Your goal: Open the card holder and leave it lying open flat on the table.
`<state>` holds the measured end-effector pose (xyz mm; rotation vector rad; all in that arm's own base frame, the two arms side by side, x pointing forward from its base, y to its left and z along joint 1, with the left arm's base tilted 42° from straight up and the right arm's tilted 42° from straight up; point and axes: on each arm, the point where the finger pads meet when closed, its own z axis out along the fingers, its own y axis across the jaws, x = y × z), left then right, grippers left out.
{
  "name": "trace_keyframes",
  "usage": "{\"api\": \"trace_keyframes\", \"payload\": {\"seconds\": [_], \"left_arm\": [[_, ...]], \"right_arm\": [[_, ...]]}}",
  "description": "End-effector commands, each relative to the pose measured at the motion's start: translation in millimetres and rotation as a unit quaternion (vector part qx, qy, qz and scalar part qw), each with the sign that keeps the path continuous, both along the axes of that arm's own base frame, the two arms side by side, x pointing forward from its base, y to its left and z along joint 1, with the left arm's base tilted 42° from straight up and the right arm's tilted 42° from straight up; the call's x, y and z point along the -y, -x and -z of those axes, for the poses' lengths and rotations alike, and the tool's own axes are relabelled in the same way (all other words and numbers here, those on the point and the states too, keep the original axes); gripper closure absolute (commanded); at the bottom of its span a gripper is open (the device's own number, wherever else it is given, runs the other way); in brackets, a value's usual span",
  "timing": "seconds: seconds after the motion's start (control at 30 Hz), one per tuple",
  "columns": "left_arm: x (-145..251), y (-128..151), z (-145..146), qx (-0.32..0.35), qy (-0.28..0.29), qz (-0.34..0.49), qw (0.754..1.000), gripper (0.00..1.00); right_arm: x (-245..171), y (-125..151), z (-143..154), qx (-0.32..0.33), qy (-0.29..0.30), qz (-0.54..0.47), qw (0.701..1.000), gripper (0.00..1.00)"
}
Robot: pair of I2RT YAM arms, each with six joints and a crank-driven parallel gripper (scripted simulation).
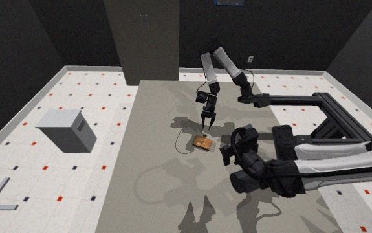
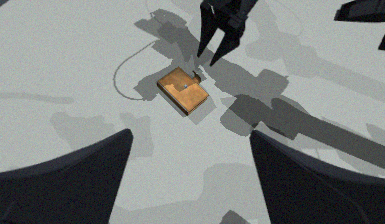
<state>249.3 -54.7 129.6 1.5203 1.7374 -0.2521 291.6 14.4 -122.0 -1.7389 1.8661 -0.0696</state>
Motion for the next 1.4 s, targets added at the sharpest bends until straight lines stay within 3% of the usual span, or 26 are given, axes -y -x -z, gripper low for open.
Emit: {"api": "trace_keyframes", "payload": {"seconds": [0.0, 0.9, 0.97, 1.03, 1.17, 1.2, 1.23, 1.27, 1.3, 1.37], "left_arm": [[1, -3, -6, 0.011, 0.001, 0.002, 1.0, 0.0], [1, -3, -6, 0.011, 0.001, 0.002, 1.0, 0.0], [1, -3, -6, 0.011, 0.001, 0.002, 1.0, 0.0], [1, -3, -6, 0.011, 0.001, 0.002, 1.0, 0.0], [1, -3, -6, 0.011, 0.001, 0.002, 1.0, 0.0], [1, -3, -6, 0.011, 0.001, 0.002, 1.0, 0.0], [1, -3, -6, 0.011, 0.001, 0.002, 1.0, 0.0], [1, -3, -6, 0.011, 0.001, 0.002, 1.0, 0.0], [1, -3, -6, 0.011, 0.001, 0.002, 1.0, 0.0], [1, -3, -6, 0.011, 0.001, 0.002, 1.0, 0.0]], "right_arm": [[-1, -3, 5, 0.001, -0.03, -0.039, 0.999, 0.61], [-5, -28, 31, 0.012, -0.042, -0.048, 0.998, 0.61], [-3, -31, 28, 0.019, -0.041, -0.047, 0.998, 0.7], [-3, -31, 28, 0.019, -0.041, -0.047, 0.998, 0.7], [-3, -28, 31, 0.016, -0.041, -0.047, 0.998, 0.83], [-3, -28, 31, 0.016, -0.041, -0.047, 0.998, 0.95], [-3, -27, 32, 0.015, -0.042, -0.047, 0.998, 1.0], [-4, -27, 32, 0.015, -0.044, -0.048, 0.998, 0.88], [-3, -27, 32, 0.014, -0.043, -0.043, 0.998, 0.83], [-6, -29, 29, 0.017, -0.043, -0.04, 0.998, 0.83]]}}
